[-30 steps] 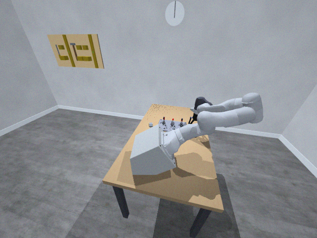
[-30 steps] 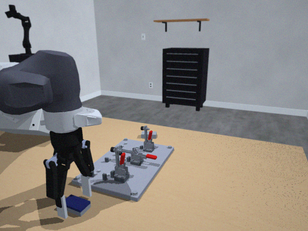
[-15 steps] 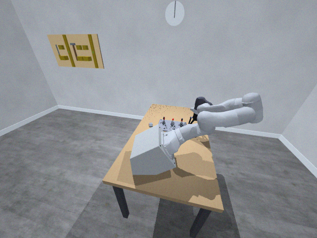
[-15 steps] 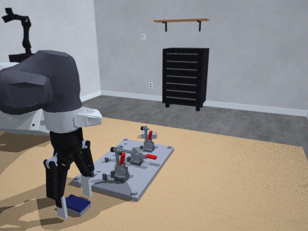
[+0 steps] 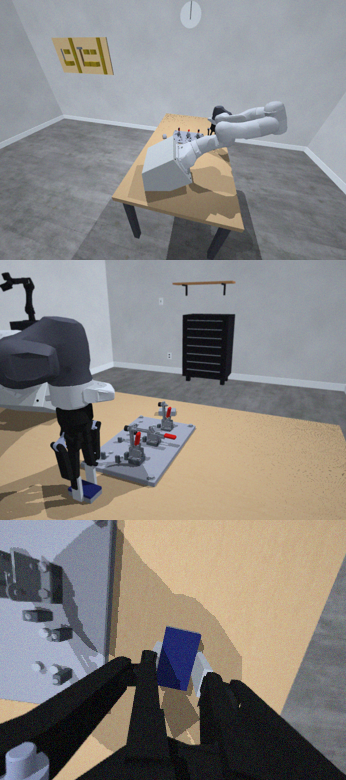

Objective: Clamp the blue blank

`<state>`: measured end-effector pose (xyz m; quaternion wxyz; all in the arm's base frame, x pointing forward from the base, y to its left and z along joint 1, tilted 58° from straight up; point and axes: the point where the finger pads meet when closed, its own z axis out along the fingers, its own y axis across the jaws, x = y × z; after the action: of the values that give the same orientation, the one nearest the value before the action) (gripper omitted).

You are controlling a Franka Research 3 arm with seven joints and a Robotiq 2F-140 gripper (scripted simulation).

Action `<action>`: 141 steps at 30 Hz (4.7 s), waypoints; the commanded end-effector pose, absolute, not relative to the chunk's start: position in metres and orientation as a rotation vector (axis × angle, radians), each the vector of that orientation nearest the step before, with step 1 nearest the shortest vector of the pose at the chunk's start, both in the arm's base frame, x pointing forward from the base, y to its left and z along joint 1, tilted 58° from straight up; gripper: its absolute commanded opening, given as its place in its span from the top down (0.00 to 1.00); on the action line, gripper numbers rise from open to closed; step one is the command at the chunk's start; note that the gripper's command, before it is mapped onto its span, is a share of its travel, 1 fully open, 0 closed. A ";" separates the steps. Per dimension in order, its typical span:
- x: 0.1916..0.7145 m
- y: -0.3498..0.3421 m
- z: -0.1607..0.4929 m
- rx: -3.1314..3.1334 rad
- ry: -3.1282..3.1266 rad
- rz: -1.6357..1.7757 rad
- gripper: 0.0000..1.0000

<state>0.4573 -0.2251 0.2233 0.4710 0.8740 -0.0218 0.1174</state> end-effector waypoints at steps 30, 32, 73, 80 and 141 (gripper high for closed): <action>0.458 -0.225 0.223 2.141 -0.053 0.290 1.00; 0.458 -0.225 0.223 2.141 -0.053 0.290 1.00; 0.443 -0.157 0.267 2.141 -0.053 0.290 1.00; 0.439 -0.139 0.278 2.141 -0.053 0.290 1.00; 0.427 -0.140 0.276 2.138 0.012 0.254 1.00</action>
<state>0.4261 -0.1388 0.2775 0.4754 0.8740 0.0031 0.1002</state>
